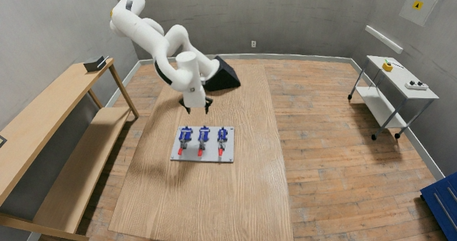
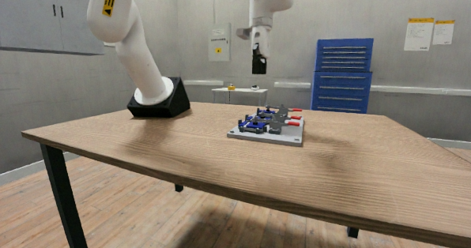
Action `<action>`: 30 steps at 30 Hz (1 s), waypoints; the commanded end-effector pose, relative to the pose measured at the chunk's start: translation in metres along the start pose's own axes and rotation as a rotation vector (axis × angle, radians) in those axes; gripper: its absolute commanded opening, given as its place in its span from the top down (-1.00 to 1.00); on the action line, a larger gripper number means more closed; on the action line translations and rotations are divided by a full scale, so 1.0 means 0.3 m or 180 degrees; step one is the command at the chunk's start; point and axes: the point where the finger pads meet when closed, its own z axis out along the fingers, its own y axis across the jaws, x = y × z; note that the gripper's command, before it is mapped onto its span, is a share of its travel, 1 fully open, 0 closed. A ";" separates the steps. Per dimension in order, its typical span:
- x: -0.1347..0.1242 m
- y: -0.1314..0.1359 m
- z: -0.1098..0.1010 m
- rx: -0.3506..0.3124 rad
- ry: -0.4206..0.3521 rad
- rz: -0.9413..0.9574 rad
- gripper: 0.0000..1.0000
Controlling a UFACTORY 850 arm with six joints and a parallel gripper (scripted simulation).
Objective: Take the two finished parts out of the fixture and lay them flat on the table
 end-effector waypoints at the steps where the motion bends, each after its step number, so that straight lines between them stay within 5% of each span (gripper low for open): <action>1: -0.005 0.006 -0.003 -0.0003 -0.0006 -0.0001 -1.00; 4: -0.006 0.007 -0.003 -0.0003 -0.0006 -0.0002 -1.00; 5: -0.006 0.007 -0.003 -0.0003 -0.0006 -0.0002 1.00; 30: -0.005 0.006 -0.003 -0.0003 -0.0006 -0.0002 1.00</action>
